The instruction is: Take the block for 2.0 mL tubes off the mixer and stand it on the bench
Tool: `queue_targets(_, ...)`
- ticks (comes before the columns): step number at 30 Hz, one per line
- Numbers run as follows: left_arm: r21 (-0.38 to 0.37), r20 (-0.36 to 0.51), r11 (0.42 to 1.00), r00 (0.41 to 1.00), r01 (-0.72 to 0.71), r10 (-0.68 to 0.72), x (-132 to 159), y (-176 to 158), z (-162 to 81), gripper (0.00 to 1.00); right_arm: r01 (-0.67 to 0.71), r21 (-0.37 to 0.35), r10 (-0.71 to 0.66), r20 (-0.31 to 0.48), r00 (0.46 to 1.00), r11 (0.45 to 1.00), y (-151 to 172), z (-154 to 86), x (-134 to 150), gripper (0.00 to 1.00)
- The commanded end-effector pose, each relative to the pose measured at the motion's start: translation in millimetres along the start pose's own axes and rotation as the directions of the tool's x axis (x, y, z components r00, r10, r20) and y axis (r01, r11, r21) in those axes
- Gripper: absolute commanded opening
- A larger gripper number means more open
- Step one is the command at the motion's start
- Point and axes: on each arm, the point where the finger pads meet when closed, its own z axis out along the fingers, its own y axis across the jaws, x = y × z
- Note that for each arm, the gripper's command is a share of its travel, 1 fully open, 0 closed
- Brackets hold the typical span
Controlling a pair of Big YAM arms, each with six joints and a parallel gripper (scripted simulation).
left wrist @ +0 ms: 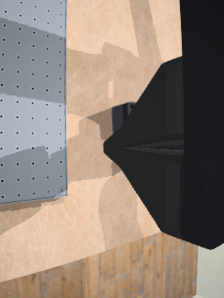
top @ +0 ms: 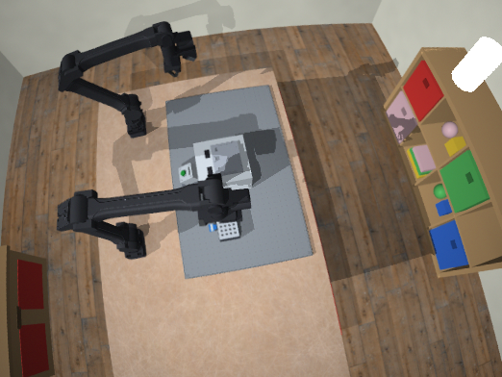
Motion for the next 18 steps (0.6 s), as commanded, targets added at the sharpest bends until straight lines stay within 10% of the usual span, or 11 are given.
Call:
queue_targets(1,0.003,-0.004,1.0,1.0,-0.009,0.009,0,-2,1,0.0,-0.125,0.005,0.125,0.0,0.992,0.992,29,-13,9,1.0)
queue_targets(18,0.0,0.017,1.0,1.0,-0.009,0.009,-4,-2,-6,0.0,-0.439,-0.02,0.439,-0.004,0.898,0.898,86,-8,17,1.0)
